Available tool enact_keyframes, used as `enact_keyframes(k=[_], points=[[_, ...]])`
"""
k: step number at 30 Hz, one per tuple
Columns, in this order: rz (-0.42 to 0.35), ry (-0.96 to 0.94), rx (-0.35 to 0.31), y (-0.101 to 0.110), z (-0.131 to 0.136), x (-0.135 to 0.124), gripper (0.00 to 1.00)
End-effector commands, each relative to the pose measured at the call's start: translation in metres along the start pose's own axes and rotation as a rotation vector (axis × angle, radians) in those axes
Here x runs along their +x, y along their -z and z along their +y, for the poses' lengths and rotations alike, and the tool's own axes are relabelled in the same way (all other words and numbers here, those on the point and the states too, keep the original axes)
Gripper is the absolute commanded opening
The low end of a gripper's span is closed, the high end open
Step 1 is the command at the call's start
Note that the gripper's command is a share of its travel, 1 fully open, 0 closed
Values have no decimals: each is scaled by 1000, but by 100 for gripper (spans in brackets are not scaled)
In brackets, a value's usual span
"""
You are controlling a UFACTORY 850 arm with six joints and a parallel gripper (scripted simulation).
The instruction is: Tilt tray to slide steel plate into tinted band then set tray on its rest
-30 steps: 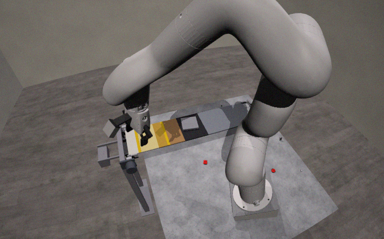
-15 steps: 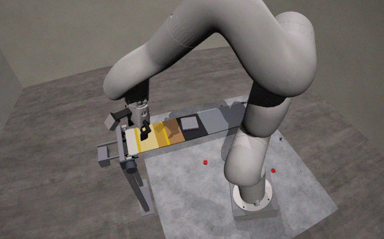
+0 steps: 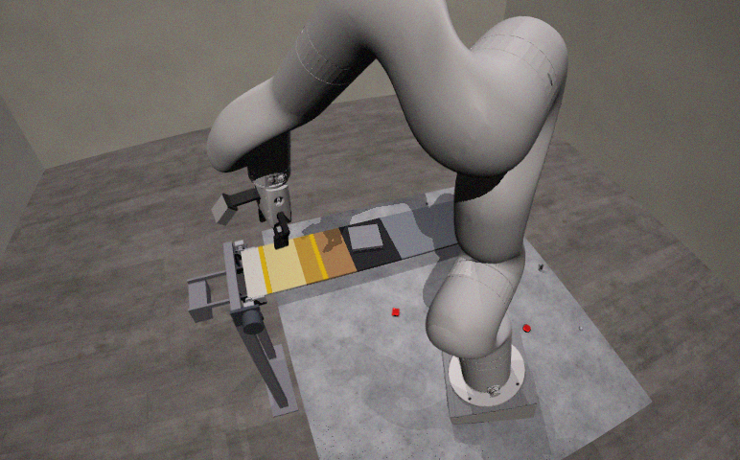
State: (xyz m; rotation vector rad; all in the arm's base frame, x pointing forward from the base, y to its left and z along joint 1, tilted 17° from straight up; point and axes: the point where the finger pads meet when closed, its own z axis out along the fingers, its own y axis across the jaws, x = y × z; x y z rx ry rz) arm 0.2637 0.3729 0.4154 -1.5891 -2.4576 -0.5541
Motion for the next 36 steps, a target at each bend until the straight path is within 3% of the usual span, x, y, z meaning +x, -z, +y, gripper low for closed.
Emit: enact_keyframes(k=[1, 9, 10, 11, 26, 27, 36], points=[[-12, -46, -1, -4, 18, -11, 100], [-23, -92, -1, -7, 33, -24, 100], [-44, -185, -2, -14, 61, -53, 100], [-49, -208, -3, -16, 67, -61, 100], [-74, -330, -4, -24, 100, -106, 100], [-91, -424, -6, -31, 122, -144, 100], [-106, -516, -7, -37, 140, -183, 100]])
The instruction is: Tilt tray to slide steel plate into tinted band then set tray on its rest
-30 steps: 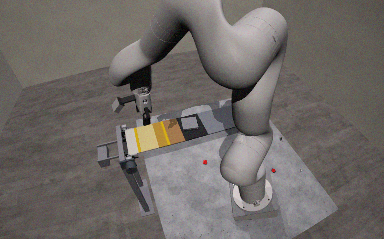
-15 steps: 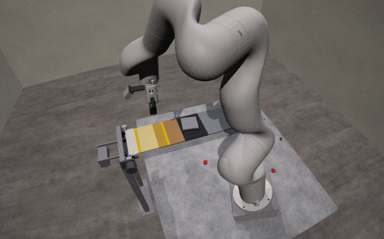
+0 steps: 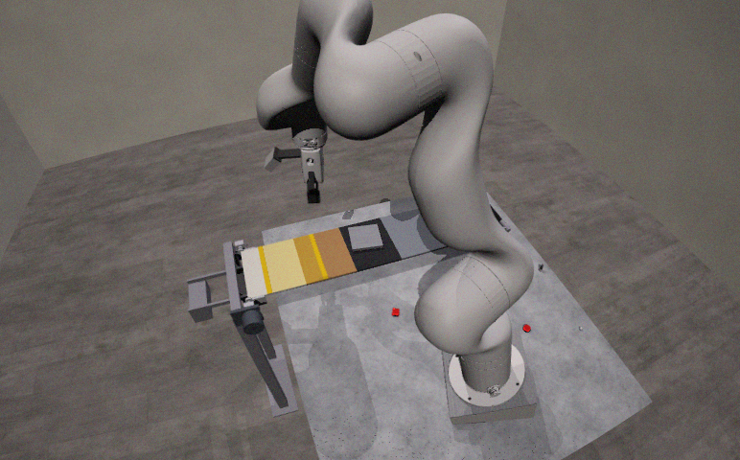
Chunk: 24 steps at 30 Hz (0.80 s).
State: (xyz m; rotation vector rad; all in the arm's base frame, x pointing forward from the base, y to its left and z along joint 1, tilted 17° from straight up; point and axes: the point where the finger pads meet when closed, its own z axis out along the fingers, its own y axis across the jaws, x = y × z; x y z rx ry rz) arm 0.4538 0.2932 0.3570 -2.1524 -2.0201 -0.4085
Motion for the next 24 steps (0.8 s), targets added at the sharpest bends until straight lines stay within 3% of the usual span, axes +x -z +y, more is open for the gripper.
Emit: enact_keyframes(k=[1, 7, 8, 22, 24], points=[[-7, -48, -1, -5, 20, -13, 100], [-13, -88, -1, -9, 35, -25, 100], [-25, -172, -1, -17, 63, -54, 100], [-43, -333, 0, -33, 113, -117, 100], [-43, -333, 0, -33, 113, -117, 100]])
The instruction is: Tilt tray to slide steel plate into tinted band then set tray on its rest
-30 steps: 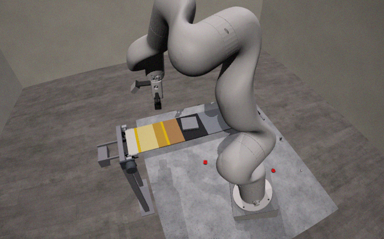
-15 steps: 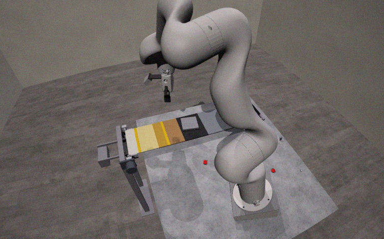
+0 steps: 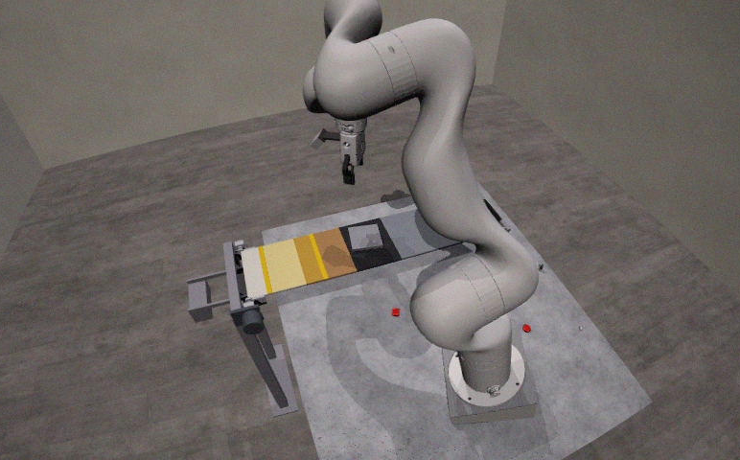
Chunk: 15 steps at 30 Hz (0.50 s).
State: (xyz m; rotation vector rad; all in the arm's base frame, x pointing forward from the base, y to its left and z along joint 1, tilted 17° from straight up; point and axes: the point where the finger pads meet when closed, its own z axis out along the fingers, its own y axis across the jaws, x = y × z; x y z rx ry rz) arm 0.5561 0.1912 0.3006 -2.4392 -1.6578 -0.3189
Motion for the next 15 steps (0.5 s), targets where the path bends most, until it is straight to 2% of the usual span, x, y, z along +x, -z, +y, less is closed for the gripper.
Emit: enact_keyframes(k=[1, 15], points=[[-8, -93, 0, -10, 38, -29, 100], [-21, -269, 5, -31, 100, -95, 100]])
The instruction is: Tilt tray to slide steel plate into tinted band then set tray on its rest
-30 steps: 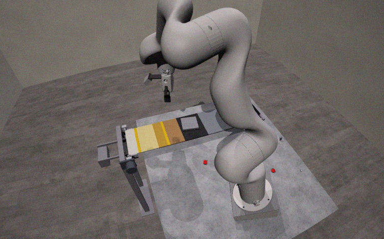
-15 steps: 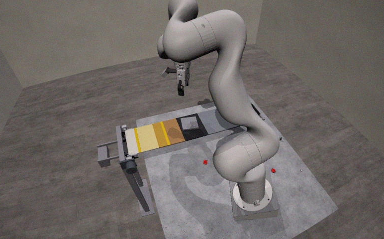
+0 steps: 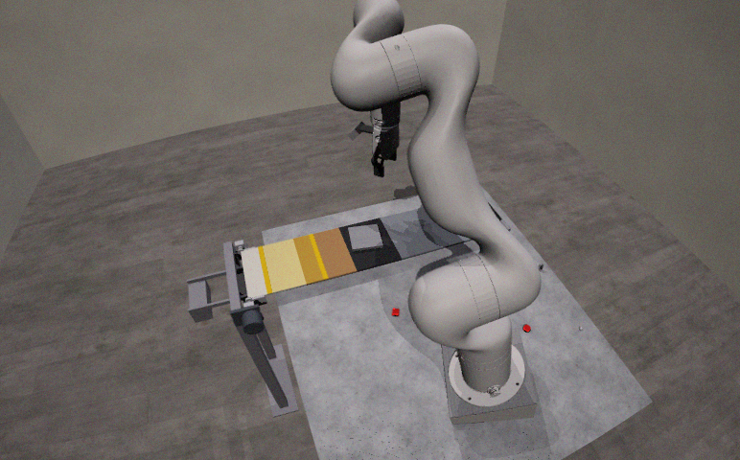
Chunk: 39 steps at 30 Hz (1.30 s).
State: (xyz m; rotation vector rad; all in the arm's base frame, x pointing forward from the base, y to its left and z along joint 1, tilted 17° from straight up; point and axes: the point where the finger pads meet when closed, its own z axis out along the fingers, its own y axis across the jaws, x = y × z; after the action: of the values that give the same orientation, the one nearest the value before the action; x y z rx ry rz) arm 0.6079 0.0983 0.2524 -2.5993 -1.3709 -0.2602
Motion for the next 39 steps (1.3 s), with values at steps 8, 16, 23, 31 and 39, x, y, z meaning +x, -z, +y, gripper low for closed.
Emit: enact_keyframes(k=[8, 16, 23, 31, 39], points=[[-9, -181, 6, -22, 74, -61, 100], [-12, -295, 11, -37, 114, -107, 100], [-13, -411, 18, -53, 150, -159, 100], [-11, -544, 27, -72, 185, -223, 100], [-7, -671, 37, -91, 210, -288, 100]])
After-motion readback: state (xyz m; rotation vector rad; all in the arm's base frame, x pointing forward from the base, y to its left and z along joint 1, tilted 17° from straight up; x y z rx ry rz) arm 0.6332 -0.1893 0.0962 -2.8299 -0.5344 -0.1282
